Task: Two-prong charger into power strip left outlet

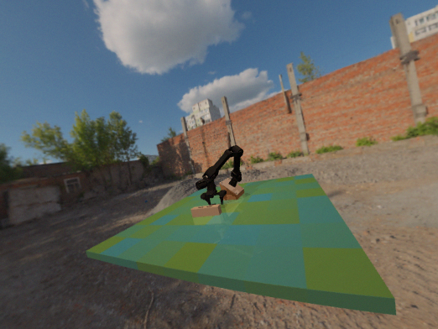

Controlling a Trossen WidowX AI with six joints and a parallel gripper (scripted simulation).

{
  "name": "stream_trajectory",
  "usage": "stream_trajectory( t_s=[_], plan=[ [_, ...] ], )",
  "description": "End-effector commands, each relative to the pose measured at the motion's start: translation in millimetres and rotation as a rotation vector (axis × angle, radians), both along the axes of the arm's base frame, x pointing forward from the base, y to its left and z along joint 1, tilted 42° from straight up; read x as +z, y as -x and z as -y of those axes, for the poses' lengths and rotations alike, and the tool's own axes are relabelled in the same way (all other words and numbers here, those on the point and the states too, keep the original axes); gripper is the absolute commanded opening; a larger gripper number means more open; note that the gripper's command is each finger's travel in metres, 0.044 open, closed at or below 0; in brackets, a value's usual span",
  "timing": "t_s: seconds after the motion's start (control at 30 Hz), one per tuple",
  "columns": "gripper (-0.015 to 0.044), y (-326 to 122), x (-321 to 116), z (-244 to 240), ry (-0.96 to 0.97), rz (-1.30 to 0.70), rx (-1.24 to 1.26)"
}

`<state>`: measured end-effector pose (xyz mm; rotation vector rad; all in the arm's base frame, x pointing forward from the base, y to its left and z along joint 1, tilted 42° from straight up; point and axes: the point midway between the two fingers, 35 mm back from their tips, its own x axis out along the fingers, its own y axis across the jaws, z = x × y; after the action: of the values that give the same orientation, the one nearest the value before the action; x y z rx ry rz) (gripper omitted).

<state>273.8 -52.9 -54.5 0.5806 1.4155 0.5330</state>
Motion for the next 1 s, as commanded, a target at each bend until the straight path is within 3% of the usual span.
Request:
stream_trajectory(
  t_s=[0.0,0.27,0.97],
  plan=[
    [0.0440,-0.6,1.0,1.2,0.000,0.010,-0.011],
    [0.0440,-5.8,56.8,50.5,0.003,0.441,-0.390],
    [0.0440,-5.4,58.4,51.6,0.003,0.452,-0.397]
  ],
)
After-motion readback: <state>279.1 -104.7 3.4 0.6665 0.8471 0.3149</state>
